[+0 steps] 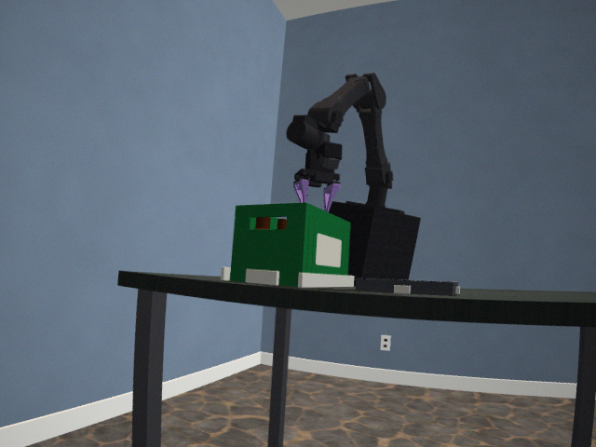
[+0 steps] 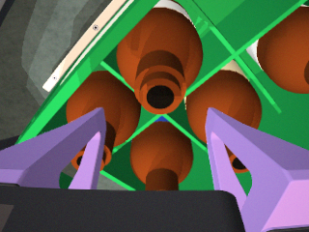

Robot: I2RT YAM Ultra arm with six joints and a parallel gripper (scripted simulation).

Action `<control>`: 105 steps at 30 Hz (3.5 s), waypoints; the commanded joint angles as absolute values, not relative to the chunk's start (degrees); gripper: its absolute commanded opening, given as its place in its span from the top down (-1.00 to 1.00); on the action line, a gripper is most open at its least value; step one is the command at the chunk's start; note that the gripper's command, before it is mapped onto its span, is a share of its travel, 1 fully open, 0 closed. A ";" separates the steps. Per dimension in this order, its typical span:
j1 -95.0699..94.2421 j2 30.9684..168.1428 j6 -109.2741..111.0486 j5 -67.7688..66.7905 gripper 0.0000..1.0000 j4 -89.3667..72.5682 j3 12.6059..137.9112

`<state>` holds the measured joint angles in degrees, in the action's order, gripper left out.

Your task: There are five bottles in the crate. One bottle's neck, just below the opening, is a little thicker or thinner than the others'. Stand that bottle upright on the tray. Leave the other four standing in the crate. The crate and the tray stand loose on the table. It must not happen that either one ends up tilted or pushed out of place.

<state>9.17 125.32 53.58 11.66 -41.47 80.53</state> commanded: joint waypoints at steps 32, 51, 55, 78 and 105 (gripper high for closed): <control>8.84 125.24 53.06 11.77 -0.21 -41.61 82.47; 9.06 124.72 53.07 11.79 -0.21 -42.36 82.94; 9.06 124.72 53.07 11.79 -0.21 -42.36 82.94; 9.06 124.72 53.07 11.79 -0.21 -42.36 82.94; 8.90 125.85 53.01 11.78 -0.21 -42.96 84.32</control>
